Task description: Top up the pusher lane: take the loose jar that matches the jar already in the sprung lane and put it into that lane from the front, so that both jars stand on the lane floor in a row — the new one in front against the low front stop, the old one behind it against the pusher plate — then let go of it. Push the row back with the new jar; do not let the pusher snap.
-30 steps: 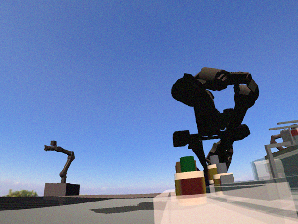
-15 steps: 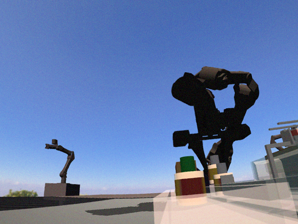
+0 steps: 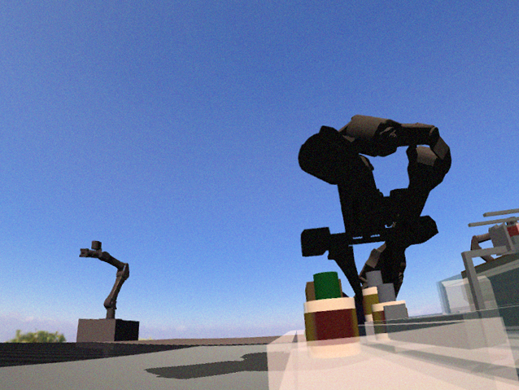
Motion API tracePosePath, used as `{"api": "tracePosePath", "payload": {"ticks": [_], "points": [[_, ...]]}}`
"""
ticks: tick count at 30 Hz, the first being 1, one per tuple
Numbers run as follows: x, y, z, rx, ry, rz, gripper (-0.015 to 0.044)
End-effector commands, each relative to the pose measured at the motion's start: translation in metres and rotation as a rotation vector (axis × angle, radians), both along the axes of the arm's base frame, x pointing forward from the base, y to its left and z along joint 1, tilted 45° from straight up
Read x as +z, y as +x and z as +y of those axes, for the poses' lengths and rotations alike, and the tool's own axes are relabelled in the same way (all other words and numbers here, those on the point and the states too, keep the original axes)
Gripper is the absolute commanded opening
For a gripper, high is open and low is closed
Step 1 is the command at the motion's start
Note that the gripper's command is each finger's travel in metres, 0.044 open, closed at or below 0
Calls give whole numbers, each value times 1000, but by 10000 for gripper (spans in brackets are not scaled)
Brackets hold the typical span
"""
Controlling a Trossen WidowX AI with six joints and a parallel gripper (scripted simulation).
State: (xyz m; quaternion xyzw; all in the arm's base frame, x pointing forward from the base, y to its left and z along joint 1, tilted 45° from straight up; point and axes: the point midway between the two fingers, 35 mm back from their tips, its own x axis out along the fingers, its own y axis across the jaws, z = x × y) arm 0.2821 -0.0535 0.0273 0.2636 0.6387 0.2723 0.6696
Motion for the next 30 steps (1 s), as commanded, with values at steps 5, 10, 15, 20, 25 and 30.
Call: {"api": "tracePosePath", "payload": {"ticks": [5,10,15,20,25,30], "points": [[2,8,-2,-7,-3,-16,0],[2,9,-2,-7,-3,-16,0],[2,11,-2,-7,-3,-16,0],[3,13,-2,-7,-3,-16,0],[3,15,-2,-7,-3,-16,0],[3,16,-2,-7,-3,-16,0]]}}
